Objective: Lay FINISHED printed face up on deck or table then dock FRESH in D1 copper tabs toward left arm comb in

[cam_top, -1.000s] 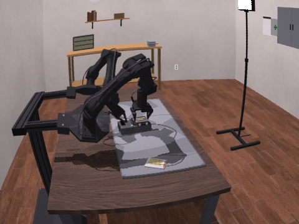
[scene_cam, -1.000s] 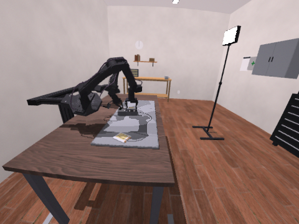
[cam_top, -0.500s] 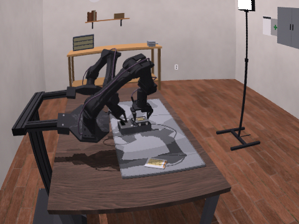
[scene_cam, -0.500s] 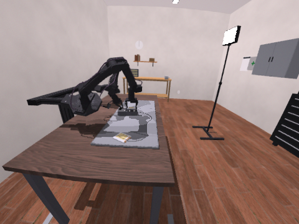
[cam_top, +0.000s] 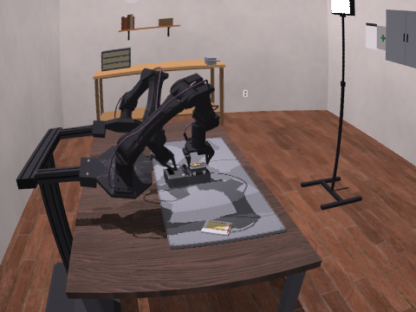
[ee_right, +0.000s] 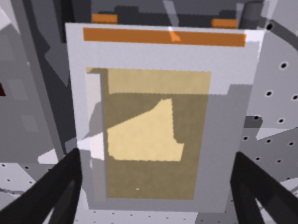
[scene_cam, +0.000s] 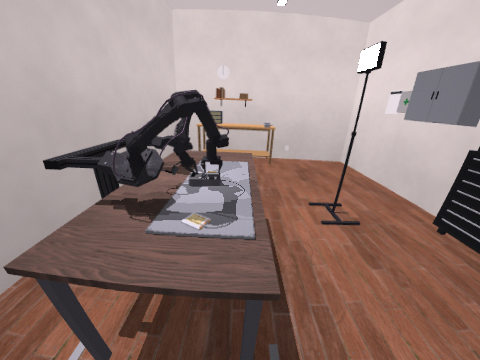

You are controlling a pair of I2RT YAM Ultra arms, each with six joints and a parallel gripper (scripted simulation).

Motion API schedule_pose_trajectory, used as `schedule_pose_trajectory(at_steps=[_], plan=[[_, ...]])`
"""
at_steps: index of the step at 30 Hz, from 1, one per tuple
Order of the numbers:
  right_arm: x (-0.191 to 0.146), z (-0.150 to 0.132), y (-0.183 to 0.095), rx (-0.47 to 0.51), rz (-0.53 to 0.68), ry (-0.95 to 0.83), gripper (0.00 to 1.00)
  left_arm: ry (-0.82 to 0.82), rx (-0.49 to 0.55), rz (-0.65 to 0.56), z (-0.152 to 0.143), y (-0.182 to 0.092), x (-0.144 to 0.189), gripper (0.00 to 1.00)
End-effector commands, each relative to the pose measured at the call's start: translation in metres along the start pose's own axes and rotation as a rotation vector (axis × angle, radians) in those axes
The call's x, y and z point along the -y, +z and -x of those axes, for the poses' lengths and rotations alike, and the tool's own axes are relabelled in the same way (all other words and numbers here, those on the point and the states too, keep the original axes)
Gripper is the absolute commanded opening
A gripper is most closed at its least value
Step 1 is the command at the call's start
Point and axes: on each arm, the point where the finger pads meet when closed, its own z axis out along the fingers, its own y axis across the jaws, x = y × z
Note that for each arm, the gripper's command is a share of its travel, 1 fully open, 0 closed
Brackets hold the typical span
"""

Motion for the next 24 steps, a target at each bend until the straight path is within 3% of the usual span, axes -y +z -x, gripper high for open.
schedule_pose_trajectory(at_steps=[1, 24], plan=[[0.0217, 0.0085, -0.0208, 0.041, -0.053, 0.024, 0.0, 0.123, 0.151, -0.085, 0.0593, 0.0223, 0.0412, 0.0], [0.0195, 0.008, -0.0174, 0.036, -0.044, 0.023, 0.0, 0.123, 0.151, -0.085, 0.0593, 0.0223, 0.0412, 0.0]])
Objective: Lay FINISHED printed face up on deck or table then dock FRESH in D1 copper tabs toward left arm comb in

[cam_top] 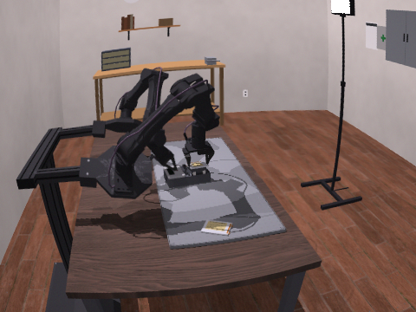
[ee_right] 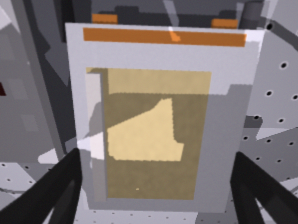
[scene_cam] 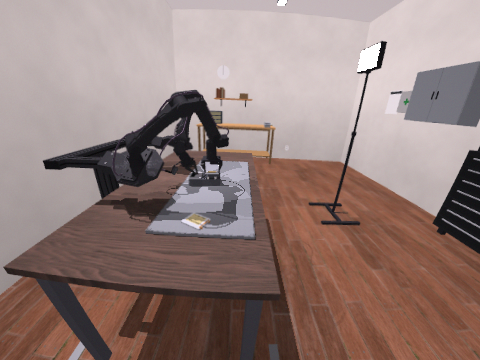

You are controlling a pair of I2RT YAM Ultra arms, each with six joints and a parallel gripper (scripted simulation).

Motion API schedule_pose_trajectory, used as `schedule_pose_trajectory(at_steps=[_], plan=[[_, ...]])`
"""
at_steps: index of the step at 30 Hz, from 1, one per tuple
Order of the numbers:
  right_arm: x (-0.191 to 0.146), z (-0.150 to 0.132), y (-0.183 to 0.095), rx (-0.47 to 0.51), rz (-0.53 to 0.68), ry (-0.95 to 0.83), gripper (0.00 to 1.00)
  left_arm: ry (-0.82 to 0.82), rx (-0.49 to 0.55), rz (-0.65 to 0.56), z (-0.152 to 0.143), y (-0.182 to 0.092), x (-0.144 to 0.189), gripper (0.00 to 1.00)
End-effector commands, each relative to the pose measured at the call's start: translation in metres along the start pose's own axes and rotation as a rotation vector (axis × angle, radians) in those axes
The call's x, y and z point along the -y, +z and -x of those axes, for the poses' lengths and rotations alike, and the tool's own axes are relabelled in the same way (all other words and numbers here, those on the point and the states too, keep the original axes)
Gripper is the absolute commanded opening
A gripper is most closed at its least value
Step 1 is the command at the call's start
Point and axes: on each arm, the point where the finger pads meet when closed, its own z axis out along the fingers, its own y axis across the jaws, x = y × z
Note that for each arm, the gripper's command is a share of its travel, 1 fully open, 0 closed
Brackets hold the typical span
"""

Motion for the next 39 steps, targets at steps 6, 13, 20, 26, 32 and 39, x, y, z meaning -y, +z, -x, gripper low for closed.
schedule_pose_trajectory(at_steps=[6, 13, 20, 26, 32, 39], plan=[[0.0182, 0.0078, -0.0149, 0.033, -0.036, 0.022, 0.0, 0.123, 0.151, -0.085, 0.0593, 0.0223, 0.0412, 0.0], [0.0175, 0.0077, -0.0138, 0.033, -0.036, 0.022, 0.0, 0.123, 0.151, -0.085, 0.0593, 0.0223, 0.0412, 0.0], [0.0175, 0.0077, -0.0138, 0.033, -0.036, 0.022, 0.0, 0.123, 0.151, -0.085, 0.0593, 0.0223, 0.0412, 0.0], [0.0133, 0.0084, -0.0106, 0.027, -0.026, 0.015, 0.0, 0.123, 0.151, -0.085, 0.0593, 0.0223, 0.0412, 0.0], [0.0128, 0.0085, -0.0101, 0.027, -0.026, 0.015, 0.0, 0.123, 0.151, -0.085, 0.0593, 0.0223, 0.0412, 0.0], [0.0128, 0.0085, -0.0101, 0.027, -0.026, 0.015, 0.0, 0.123, 0.151, -0.085, 0.0593, 0.0223, 0.0412, 0.0]])
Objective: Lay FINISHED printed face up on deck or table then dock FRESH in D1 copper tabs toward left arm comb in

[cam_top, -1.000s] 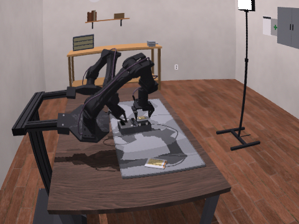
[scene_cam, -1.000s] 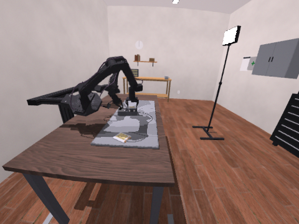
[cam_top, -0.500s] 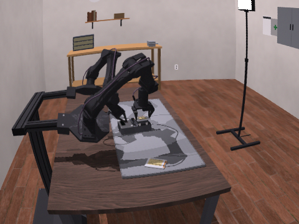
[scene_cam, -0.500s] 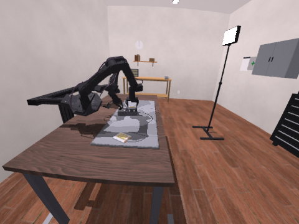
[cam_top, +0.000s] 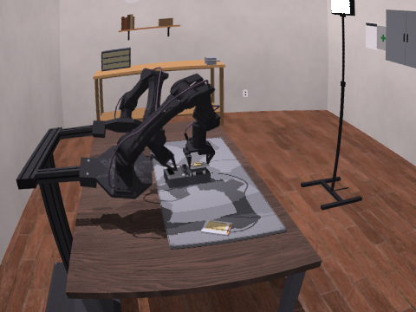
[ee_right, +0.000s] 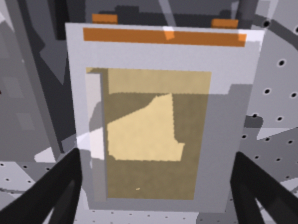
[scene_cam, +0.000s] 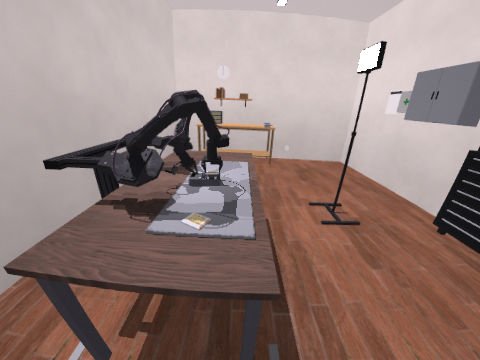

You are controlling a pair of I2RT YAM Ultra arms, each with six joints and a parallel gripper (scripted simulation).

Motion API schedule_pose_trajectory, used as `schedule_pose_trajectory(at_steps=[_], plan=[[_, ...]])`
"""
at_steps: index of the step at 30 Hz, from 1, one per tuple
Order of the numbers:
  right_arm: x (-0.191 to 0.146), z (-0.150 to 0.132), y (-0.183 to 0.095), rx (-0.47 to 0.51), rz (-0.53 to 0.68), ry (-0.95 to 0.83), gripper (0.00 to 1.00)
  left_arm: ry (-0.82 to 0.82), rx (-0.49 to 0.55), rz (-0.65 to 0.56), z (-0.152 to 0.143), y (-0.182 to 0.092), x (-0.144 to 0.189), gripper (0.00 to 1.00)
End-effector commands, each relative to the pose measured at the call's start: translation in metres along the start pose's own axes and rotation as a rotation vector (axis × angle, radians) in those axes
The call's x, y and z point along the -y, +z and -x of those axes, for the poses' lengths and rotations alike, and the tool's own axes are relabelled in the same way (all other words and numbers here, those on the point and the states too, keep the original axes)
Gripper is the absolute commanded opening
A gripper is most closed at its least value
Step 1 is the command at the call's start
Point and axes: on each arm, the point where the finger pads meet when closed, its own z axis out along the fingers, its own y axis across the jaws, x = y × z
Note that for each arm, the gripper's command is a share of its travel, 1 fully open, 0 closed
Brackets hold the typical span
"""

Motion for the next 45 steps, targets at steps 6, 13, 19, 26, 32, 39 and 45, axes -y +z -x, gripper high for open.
schedule_pose_trajectory(at_steps=[6, 13, 19, 26, 32, 39, 45], plan=[[0.0059, 0.0108, -0.0062, 0.022, -0.018, 0.002, 0.0, 0.123, 0.151, -0.085, 0.0593, 0.0223, 0.0412, 0.0], [0.0059, 0.0108, -0.0062, 0.022, -0.018, 0.002, 0.0, 0.123, 0.151, -0.085, 0.0593, 0.0223, 0.0412, 0.0], [0.0059, 0.0108, -0.0062, 0.022, -0.018, 0.002, 0.0, 0.123, 0.151, -0.085, 0.0593, 0.0223, 0.0412, 0.0], [0.005, 0.0107, -0.0033, 0.017, -0.01, -0.005, 0.0, 0.123, 0.151, -0.085, 0.0593, 0.0223, 0.0412, 0.0], [0.005, 0.0107, -0.0033, 0.017, -0.01, -0.005, 0.0, 0.123, 0.151, -0.085, 0.0593, 0.0223, 0.0412, 0.0], [0.0041, 0.0106, -0.0008, 0.013, -0.002, -0.012, 0.0, 0.123, 0.151, -0.085, 0.0593, 0.0223, 0.0412, 0.0], [0.004, 0.0106, -0.0005, 0.013, -0.002, -0.012, 0.0, 0.123, 0.151, -0.085, 0.0593, 0.0223, 0.0412, 0.0]])
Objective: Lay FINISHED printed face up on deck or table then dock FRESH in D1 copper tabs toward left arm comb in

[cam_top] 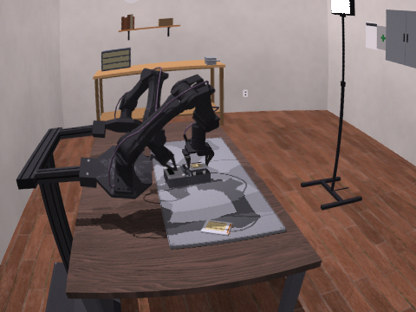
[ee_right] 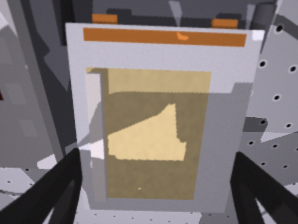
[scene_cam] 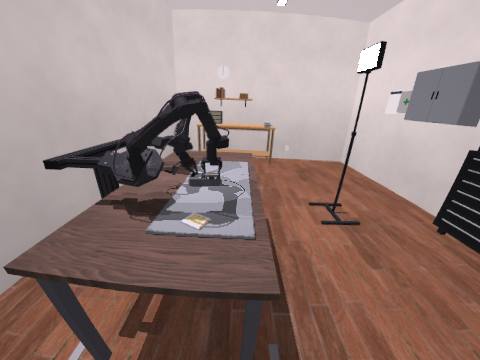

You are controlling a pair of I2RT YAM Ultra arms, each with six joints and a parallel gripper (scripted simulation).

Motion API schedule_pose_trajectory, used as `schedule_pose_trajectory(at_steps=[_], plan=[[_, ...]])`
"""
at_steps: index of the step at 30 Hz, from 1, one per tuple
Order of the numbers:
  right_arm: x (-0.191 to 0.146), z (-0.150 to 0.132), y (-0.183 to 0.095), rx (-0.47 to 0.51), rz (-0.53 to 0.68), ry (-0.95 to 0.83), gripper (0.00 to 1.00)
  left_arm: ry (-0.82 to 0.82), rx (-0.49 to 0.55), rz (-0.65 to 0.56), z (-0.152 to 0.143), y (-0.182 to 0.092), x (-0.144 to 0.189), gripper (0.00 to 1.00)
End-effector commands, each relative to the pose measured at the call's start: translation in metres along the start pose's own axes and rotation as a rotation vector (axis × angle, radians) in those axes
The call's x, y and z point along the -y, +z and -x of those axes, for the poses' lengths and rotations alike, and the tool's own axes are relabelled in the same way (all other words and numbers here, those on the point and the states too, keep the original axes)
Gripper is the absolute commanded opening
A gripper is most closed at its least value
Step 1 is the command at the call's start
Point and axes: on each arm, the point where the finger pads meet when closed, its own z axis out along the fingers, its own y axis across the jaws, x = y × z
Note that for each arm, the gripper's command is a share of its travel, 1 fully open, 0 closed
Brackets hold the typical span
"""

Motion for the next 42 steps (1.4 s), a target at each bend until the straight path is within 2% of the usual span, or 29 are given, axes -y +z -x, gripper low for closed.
schedule_pose_trajectory(at_steps=[1, 42], plan=[[0.0079, 0.0095, -0.007, 0.02, -0.016, -0.005, 0.0, 0.123, 0.151, -0.085, 0.0593, 0.0223, 0.0412, 0.0], [0.009, 0.0081, -0.0004, 0.026, -0.029, -0.006, 0.0, 0.123, 0.151, -0.085, 0.0593, 0.0223, 0.0412, 0.0]])
